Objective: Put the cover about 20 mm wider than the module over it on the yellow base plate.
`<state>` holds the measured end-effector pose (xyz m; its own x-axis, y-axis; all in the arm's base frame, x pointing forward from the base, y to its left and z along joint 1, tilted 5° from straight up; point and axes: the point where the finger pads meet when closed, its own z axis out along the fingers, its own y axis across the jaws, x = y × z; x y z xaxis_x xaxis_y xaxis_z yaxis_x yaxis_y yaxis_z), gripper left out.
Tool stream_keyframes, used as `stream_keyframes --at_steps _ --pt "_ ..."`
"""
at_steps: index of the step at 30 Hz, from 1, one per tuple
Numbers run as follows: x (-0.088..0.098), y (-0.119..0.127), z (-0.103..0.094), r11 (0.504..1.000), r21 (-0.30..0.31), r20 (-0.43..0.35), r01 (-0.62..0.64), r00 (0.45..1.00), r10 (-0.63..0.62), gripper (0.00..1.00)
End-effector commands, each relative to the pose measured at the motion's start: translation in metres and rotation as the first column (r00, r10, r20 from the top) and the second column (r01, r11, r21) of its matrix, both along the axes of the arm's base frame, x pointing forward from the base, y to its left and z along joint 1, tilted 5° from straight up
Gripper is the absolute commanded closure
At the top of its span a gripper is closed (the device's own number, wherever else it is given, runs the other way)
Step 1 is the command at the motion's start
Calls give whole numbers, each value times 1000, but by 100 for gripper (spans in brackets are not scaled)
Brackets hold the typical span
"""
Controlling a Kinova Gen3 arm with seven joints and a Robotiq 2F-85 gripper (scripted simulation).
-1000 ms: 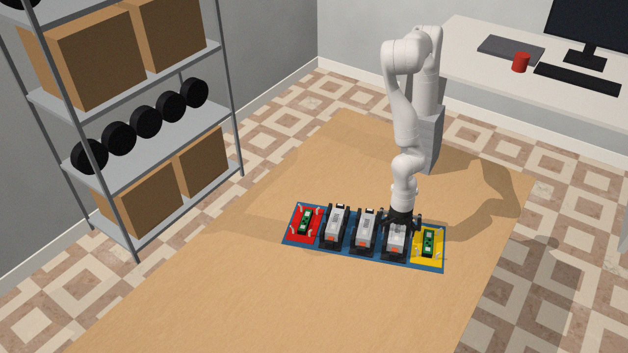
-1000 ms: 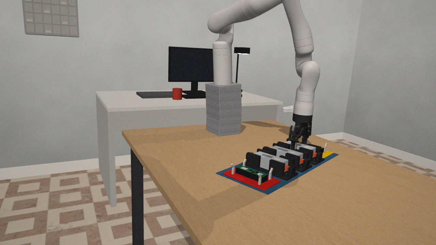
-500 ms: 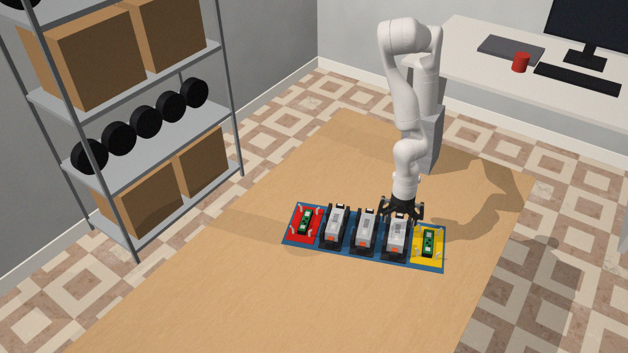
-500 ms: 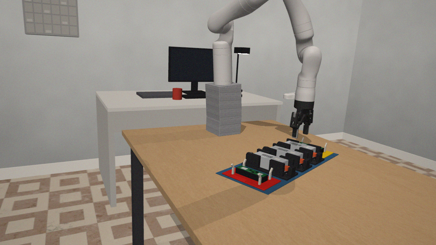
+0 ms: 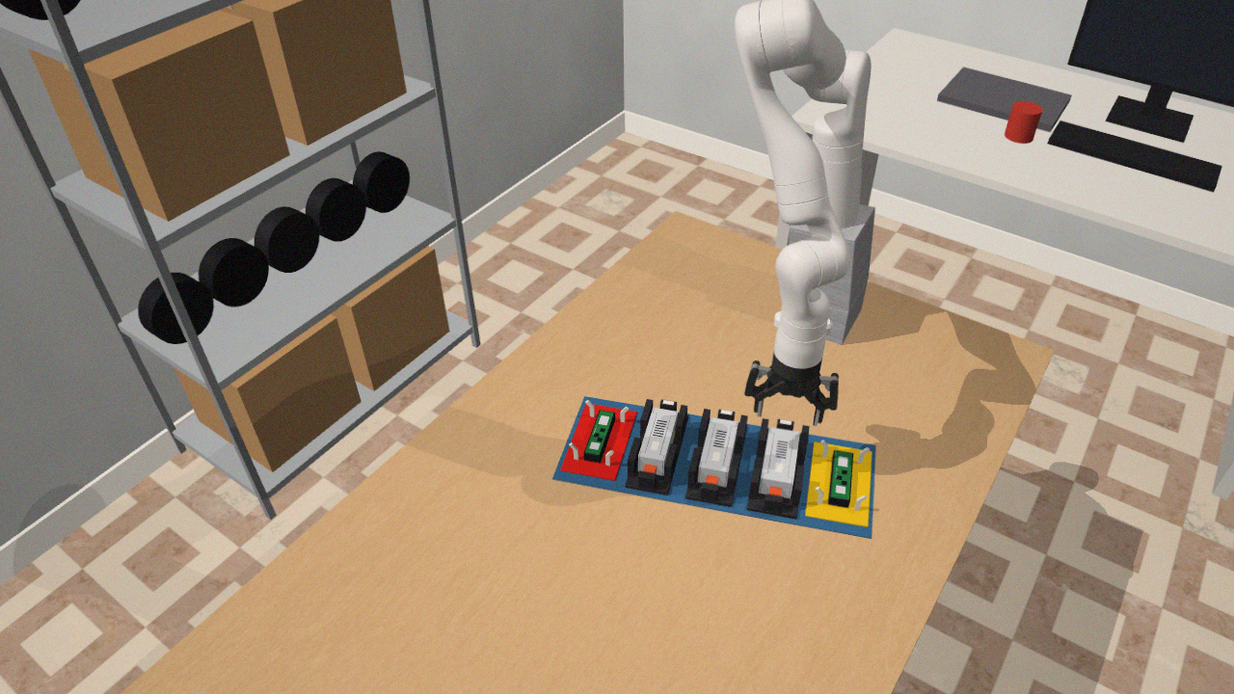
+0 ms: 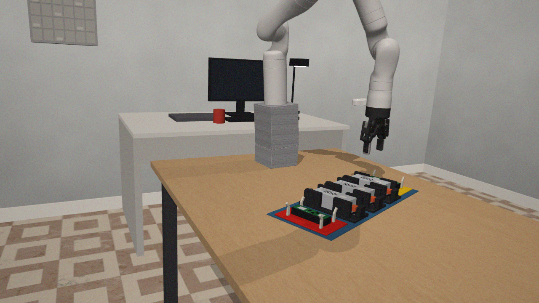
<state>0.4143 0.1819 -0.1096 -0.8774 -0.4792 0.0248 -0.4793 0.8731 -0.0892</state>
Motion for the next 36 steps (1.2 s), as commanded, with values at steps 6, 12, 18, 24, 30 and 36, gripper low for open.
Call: stream_keyframes --at_steps 6,12,18,24,30,36 --pt "1 0 -4 1000 1 2 0 1000 0 0" --pt "1 0 -8 1000 1 2 0 1000 0 0" --pt "1 0 -8 1000 1 2 0 1000 0 0" --pt "1 -1 -11 1000 1 2 0 1000 0 0" --pt "1 -1 -13 1000 1 2 0 1000 0 0" --pt "1 -1 -13 1000 1 2 0 1000 0 0"
